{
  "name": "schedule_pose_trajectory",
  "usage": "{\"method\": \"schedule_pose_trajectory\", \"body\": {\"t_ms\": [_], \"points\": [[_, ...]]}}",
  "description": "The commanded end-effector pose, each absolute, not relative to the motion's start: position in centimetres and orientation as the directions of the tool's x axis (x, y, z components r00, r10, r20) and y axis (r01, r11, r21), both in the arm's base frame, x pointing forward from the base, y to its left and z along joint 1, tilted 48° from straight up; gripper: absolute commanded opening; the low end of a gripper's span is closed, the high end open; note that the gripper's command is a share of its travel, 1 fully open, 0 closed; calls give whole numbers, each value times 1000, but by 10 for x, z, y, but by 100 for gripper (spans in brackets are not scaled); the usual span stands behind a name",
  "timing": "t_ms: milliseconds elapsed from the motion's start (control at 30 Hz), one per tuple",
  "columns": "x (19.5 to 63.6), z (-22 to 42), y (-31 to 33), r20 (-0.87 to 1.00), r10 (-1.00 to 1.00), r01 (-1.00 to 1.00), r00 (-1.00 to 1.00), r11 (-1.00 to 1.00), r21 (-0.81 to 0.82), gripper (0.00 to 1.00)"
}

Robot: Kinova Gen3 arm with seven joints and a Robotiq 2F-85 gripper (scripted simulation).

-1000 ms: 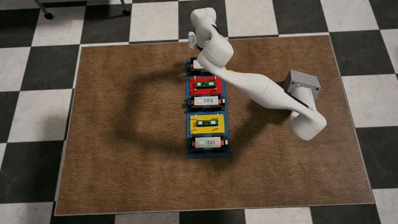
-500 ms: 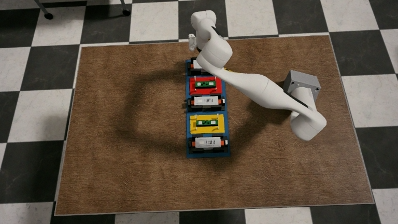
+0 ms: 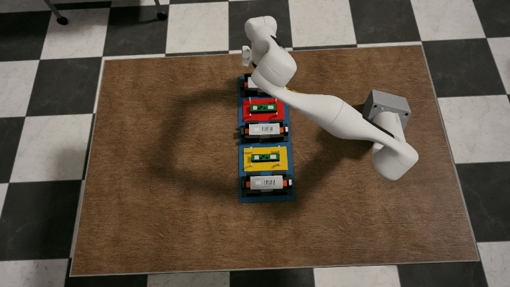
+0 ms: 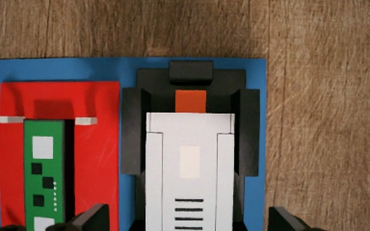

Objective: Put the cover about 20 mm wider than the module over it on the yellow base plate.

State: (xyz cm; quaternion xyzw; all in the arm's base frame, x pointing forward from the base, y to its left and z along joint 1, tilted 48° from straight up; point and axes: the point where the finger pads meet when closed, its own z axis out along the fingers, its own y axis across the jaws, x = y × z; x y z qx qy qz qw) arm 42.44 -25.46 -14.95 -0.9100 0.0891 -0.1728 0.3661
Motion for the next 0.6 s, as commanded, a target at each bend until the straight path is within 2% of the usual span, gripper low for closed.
{"method": "schedule_pose_trajectory", "body": {"t_ms": [0, 567], "points": [[426, -152, -254, 250, -289, -36, 924, -717, -696, 100], [430, -158, -247, 250, -289, -36, 924, -717, -696, 100]]}}
